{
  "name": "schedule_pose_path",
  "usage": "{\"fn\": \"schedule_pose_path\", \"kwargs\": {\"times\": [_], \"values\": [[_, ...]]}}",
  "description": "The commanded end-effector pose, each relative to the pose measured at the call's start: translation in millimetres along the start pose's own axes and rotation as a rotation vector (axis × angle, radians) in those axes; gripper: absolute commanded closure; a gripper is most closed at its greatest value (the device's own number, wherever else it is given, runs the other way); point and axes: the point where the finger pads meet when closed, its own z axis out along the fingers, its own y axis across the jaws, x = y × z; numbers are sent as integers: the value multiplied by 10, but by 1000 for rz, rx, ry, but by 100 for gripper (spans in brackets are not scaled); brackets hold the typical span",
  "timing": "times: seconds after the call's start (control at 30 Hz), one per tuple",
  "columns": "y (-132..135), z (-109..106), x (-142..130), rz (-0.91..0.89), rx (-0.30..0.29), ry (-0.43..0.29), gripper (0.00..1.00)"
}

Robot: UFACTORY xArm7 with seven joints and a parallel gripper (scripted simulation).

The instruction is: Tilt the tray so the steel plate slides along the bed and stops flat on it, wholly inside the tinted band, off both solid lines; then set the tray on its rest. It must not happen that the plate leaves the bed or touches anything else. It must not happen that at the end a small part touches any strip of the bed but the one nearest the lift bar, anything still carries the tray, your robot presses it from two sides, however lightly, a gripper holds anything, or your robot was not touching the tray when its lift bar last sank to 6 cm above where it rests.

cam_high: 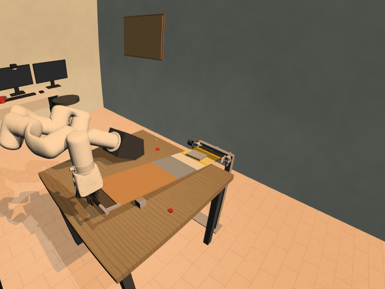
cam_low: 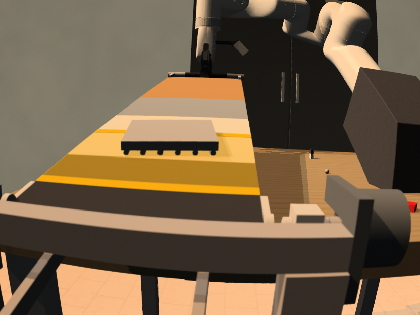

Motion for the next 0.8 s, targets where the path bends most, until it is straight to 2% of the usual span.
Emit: {"fn": "schedule_pose_path", "kwargs": {"times": [0.0, 0.73, 0.77], "values": [[-84, 509, -5, 2, -3, 3, 100], [-77, 464, -5, 2, -3, 3, 100], [-57, 327, -5, 2, -3, 3, 100]]}}
